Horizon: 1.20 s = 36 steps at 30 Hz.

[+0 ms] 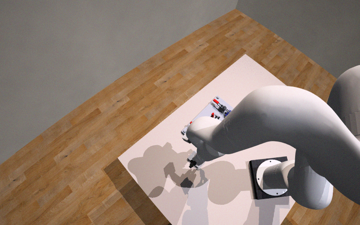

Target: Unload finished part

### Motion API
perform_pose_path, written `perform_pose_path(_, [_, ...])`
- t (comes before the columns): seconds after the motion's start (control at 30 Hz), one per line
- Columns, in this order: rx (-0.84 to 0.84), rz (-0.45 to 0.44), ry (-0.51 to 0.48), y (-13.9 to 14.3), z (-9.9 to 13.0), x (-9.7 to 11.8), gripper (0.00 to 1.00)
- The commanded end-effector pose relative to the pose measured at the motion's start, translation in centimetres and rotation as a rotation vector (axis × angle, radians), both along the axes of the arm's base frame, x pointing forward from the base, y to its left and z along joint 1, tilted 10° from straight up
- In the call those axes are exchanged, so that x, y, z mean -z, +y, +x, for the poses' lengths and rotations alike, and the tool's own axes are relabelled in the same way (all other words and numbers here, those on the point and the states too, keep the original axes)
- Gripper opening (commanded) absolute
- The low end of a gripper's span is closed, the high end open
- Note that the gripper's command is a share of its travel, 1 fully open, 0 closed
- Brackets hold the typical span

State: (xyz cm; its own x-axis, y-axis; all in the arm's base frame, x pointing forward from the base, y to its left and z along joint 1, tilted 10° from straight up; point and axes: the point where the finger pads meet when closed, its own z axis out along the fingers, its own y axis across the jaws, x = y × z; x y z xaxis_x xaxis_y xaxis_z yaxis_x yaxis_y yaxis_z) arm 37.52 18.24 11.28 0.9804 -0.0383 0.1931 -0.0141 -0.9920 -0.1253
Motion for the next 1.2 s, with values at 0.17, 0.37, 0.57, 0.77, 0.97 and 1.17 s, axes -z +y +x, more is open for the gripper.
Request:
perform_pose_path(0.17, [-0.008, -0.002, 0.075, -0.1, -0.1, -1.5, 0.95])
perform_pose_path(0.37, [-0.008, -0.002, 0.075, -0.2, -0.2, -2.1, 0.95])
perform_pose_path(0.57, [-0.008, -0.002, 0.075, -0.2, -0.2, -2.2, 0.95])
perform_pose_path(0.77, [-0.008, -0.002, 0.075, -0.2, -0.2, -2.2, 0.95])
perform_pose_path(0.97, [-0.008, -0.002, 0.075, -0.2, -0.2, -2.2, 0.95])
perform_pose_path(1.17, [-0.008, -0.002, 0.075, -0.2, -0.2, -2.2, 0.95])
